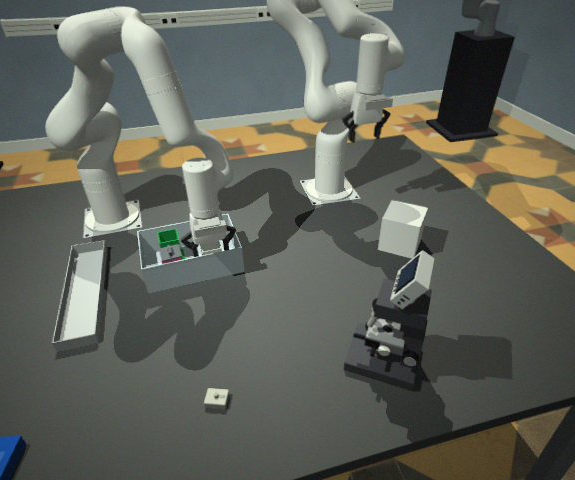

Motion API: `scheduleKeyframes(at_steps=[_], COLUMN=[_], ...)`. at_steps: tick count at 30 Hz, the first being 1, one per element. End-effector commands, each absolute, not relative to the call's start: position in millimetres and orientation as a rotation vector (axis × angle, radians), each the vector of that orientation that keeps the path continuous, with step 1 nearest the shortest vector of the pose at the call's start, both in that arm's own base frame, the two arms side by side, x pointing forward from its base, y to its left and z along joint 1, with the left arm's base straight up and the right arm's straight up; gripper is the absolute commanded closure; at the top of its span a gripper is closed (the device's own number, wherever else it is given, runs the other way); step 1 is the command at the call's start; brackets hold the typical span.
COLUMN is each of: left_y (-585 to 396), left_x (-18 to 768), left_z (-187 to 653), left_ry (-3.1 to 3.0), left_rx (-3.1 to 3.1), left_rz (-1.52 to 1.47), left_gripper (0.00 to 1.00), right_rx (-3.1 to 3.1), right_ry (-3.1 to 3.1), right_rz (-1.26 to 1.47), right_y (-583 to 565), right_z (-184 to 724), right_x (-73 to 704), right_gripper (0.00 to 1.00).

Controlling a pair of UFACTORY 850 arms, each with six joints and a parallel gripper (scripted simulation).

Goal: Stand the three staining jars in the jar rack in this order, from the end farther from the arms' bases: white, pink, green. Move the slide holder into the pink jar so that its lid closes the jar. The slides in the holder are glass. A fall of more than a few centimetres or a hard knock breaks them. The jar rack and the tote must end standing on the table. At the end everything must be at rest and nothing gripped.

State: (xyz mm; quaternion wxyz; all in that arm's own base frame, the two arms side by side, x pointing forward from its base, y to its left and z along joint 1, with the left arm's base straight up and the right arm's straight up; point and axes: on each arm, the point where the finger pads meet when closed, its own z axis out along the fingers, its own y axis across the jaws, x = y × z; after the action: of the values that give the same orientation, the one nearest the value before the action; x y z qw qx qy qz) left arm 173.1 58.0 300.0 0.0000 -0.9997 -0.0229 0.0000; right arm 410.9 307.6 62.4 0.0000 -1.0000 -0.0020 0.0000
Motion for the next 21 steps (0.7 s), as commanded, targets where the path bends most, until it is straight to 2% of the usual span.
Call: scheduleKeyframes(at_steps=[1, 18, 19, 21], left_y=[58.2, 58.2, 58.2, 58.2], left_x=[173.6, 173.6, 173.6, 173.6], left_z=[300.7, 300.7, 300.7, 300.7], left_ry=[-0.072, -0.072, -0.072, -0.072], left_rx=[-3.140, -3.140, -3.140, -3.140], left_rz=[-0.002, -0.002, -0.002, -0.002], left_gripper=[0.00, 0.00, 0.00, 0.00], right_rx=[-3.140, -3.140, -3.140, -3.140], right_ry=[-0.006, -0.006, -0.006, -0.006], right_rz=[-0.002, -0.002, -0.002, -0.002], right_y=[308.1, 308.1, 308.1, 308.1], right_z=[63.2, 63.1, 63.1, 63.1], right_x=[411.6, 411.6, 411.6, 411.6], right_gripper=[0.26, 0.26, 1.00, 1.00])
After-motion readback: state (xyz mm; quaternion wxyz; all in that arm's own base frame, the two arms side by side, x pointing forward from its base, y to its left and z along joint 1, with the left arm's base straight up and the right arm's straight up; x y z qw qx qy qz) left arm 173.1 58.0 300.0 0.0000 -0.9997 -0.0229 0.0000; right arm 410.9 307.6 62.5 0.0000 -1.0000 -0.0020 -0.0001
